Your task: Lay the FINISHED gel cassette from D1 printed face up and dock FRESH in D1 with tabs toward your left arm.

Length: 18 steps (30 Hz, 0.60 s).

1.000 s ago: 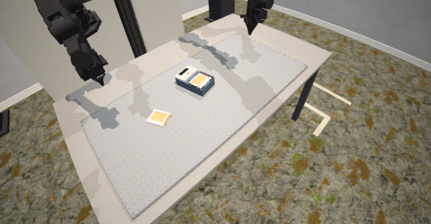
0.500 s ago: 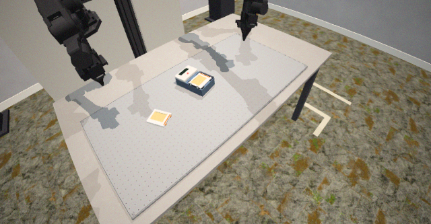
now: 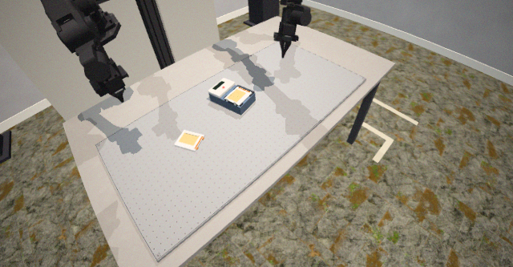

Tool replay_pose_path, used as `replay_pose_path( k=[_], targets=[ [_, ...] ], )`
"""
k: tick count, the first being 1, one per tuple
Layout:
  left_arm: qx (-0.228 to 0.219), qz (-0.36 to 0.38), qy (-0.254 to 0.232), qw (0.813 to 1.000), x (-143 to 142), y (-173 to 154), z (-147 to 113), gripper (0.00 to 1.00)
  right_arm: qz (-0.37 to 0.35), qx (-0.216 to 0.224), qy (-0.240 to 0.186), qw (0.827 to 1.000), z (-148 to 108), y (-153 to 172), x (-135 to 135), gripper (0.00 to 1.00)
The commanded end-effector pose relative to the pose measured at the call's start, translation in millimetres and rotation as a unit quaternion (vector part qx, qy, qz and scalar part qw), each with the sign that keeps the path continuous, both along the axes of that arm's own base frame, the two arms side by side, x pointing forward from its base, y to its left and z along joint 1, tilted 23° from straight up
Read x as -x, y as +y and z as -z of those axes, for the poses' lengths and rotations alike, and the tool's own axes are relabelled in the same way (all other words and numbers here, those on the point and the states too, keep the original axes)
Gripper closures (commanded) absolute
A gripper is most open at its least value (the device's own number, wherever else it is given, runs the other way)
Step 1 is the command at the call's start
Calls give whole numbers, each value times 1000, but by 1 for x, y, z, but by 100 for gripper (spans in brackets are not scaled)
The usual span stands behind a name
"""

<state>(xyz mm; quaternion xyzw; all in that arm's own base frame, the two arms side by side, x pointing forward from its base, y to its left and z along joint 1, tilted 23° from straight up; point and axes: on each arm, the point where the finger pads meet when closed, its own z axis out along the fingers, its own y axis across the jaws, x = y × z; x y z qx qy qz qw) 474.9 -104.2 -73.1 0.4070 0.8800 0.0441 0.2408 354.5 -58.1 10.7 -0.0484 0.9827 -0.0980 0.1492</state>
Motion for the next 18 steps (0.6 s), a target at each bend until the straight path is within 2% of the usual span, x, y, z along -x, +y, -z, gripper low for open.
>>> replay_pose_path(
  k=[1,4,18],
  targets=[
    [-4,27,-13,1000,-11,-27,6,100,6,-1,-29,1000,-15,-2,-18,100],
    [-5,47,-25,999,-13,-38,11,100,6,-1,-29,1000,-15,-2,-18,100],
    [-5,47,-25,999,-21,-74,26,100,6,-1,-29,1000,-15,-2,-18,100]
  ],
)
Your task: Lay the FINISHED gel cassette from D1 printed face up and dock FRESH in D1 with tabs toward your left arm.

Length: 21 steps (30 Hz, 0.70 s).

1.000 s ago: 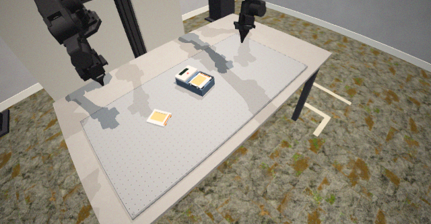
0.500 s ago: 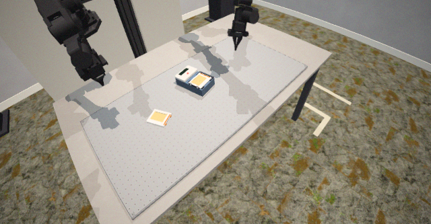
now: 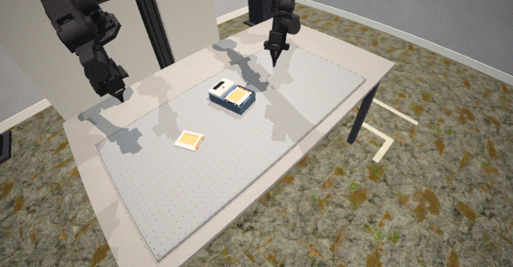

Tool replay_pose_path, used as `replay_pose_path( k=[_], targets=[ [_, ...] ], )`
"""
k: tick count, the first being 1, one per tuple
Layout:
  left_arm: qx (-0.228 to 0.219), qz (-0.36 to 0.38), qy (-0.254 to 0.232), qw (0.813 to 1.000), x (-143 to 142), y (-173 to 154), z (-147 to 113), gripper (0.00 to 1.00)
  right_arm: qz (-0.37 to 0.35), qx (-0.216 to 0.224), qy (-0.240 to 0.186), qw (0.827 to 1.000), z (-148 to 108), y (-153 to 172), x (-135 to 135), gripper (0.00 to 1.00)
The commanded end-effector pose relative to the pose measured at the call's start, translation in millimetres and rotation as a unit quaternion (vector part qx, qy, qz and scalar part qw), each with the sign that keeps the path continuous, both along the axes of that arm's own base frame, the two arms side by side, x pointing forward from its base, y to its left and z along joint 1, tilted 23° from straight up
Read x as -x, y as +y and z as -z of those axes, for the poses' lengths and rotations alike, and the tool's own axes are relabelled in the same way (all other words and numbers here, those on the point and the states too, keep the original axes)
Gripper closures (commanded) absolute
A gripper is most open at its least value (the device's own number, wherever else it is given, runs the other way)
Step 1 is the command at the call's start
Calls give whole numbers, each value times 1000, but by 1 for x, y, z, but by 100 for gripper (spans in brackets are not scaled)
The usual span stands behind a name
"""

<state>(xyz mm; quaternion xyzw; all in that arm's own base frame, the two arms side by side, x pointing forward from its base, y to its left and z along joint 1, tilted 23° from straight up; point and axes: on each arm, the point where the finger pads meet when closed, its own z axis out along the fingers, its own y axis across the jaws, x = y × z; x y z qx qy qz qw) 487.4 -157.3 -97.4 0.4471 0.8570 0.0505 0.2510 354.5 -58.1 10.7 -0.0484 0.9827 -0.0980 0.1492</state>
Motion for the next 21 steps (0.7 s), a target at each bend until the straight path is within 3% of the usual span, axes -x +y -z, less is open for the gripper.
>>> replay_pose_path(
  k=[1,11,17,21],
  targets=[
    [7,3,-9,1000,-9,-24,3,100,6,-1,-29,1000,-15,-2,-18,100],
    [-6,111,-21,994,-6,-55,19,100,6,-1,-29,1000,-15,-2,-18,100],
    [-6,111,-21,994,-3,-82,32,100,6,-1,-29,1000,-15,-2,-18,100],
    [-9,165,-31,986,2,-99,42,100,6,-1,-29,1000,-15,-2,-18,100]
  ],
)
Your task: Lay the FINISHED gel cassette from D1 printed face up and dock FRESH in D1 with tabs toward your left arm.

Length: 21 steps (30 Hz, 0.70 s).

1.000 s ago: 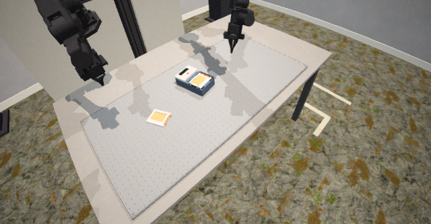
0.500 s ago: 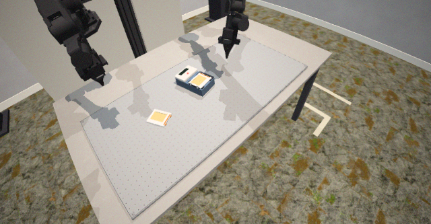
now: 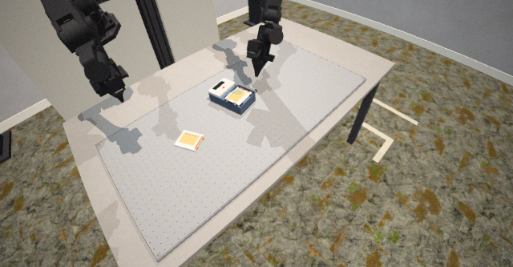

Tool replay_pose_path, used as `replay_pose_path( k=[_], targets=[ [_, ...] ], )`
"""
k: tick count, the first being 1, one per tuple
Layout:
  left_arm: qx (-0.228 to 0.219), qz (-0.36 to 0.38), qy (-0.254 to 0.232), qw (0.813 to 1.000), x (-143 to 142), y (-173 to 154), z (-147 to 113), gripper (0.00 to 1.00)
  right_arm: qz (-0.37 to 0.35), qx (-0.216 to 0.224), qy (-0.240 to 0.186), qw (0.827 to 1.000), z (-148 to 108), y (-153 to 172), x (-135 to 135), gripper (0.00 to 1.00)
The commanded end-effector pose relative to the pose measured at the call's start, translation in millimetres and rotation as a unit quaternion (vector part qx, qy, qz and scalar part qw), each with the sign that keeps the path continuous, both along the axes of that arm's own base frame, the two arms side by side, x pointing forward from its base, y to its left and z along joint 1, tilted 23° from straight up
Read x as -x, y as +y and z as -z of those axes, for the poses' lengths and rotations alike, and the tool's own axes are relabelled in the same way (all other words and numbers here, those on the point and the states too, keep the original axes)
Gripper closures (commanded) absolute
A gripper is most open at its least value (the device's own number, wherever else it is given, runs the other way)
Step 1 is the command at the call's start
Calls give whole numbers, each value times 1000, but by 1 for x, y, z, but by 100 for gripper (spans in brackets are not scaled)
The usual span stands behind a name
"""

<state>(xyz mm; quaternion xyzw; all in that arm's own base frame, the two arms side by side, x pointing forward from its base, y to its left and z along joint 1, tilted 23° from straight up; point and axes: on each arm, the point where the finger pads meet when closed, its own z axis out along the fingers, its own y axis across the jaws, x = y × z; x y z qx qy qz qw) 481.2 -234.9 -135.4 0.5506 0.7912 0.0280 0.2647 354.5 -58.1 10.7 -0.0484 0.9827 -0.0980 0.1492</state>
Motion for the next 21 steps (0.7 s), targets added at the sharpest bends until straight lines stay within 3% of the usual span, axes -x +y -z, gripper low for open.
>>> replay_pose_path(
  k=[1,4,8,21],
  targets=[
    [-4,41,-18,999,-3,-25,7,100,6,-1,-29,1000,-15,-2,-18,100],
    [-4,41,-18,999,-2,-30,9,100,6,-1,-29,1000,-15,-2,-18,100],
    [-6,94,-28,995,4,-46,19,100,6,-1,-29,1000,-15,-2,-18,100],
    [1,105,-38,994,19,-87,45,100,6,-1,-29,1000,-15,-2,-18,100]
  ],
)
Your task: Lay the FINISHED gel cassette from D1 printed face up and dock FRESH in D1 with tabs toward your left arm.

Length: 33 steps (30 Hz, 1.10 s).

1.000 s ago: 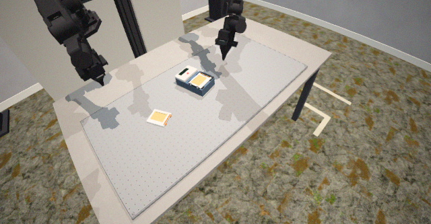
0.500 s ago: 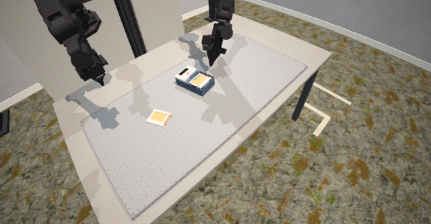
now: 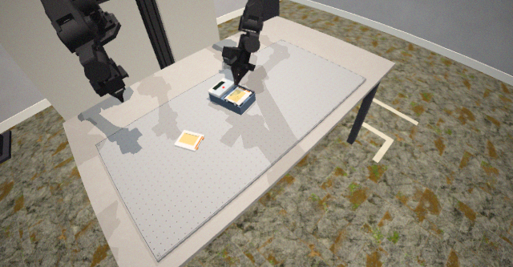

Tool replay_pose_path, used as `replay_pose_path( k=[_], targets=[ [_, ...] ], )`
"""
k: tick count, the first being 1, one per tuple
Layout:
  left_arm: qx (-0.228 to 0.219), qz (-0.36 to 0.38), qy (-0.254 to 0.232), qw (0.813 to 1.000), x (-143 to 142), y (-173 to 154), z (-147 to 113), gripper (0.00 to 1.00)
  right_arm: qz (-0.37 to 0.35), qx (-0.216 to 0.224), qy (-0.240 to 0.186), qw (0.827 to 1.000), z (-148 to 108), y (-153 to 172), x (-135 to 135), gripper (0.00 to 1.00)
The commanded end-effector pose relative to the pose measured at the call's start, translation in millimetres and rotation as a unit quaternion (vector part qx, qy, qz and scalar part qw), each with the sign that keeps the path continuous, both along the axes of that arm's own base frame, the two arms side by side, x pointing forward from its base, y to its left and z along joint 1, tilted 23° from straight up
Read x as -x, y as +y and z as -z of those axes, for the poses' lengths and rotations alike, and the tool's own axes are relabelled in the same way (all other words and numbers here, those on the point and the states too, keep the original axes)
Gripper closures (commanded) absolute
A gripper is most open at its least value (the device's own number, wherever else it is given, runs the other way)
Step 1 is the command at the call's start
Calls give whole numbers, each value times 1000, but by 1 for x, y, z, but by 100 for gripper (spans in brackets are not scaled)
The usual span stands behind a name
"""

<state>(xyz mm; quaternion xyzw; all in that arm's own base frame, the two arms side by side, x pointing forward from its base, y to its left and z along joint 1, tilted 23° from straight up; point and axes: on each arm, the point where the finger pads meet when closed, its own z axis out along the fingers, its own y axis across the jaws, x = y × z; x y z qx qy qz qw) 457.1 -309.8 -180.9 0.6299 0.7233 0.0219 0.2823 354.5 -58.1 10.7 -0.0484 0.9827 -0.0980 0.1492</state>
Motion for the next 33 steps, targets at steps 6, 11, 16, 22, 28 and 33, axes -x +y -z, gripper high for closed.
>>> replay_pose_path(
  k=[6,11,16,22,28,33],
  targets=[
    [10,3,-10,1000,3,-28,9,100,6,-1,-29,1000,-15,-2,-18,100],
    [10,3,-10,1000,10,-41,16,100,6,-1,-29,1000,-15,-2,-18,100],
    [14,-8,-7,1000,11,-41,16,100,6,-1,-29,1000,-15,-2,-18,100],
    [14,-8,-7,1000,7,-28,10,100,6,-1,-29,1000,-15,-2,-18,100],
    [14,-8,-7,1000,6,-21,6,100,6,-1,-29,1000,-15,-2,-18,100],
    [14,-8,-7,1000,6,-21,6,100,6,-1,-29,1000,-15,-2,-18,100]
  ],
)
